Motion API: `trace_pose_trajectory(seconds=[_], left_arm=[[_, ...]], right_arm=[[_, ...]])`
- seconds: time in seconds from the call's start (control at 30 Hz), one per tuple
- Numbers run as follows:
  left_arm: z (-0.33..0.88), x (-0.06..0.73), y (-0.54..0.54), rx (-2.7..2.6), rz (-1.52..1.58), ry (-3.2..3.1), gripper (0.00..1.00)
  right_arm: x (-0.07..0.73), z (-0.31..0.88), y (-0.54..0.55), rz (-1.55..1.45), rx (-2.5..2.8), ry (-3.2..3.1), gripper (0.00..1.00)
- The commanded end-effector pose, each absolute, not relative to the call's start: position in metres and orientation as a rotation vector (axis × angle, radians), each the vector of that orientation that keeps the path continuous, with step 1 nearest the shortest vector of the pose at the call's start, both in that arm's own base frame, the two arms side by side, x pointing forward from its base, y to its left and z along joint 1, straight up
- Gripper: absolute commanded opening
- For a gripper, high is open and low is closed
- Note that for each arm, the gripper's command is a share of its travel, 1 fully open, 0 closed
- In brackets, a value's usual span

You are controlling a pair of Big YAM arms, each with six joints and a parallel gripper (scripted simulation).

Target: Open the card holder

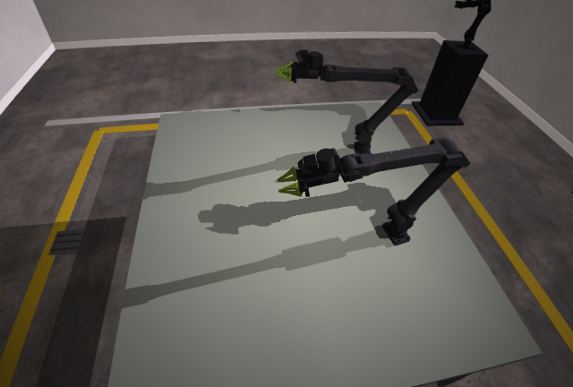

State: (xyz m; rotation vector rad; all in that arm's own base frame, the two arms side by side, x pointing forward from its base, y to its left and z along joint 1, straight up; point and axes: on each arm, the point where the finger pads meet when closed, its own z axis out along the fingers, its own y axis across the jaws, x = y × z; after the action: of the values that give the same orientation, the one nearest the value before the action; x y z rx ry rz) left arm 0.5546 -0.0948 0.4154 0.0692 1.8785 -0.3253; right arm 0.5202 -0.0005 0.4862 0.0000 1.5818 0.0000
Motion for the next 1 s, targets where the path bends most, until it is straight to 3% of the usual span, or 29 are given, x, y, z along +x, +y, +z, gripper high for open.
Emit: trace_pose_trajectory(seconds=[0.0, 0.47, 0.57, 0.97], left_arm=[[0.456, 0.545, -0.059, 0.103, -0.191, 1.720, 0.43], [0.480, 0.529, 0.002, 0.010, 0.018, 1.586, 0.43], [0.551, 0.508, 0.006, -0.019, -0.001, 1.456, 0.43], [0.502, 0.525, -0.003, 0.001, -0.004, 1.551, 0.43]], right_arm=[[0.520, 0.509, 0.000, 0.000, 0.000, 1.542, 0.36], [0.520, 0.509, 0.000, 0.000, 0.000, 1.542, 0.36], [0.520, 0.509, 0.000, 0.000, 0.000, 1.542, 0.36], [0.520, 0.509, 0.000, 0.000, 0.000, 1.542, 0.36]])
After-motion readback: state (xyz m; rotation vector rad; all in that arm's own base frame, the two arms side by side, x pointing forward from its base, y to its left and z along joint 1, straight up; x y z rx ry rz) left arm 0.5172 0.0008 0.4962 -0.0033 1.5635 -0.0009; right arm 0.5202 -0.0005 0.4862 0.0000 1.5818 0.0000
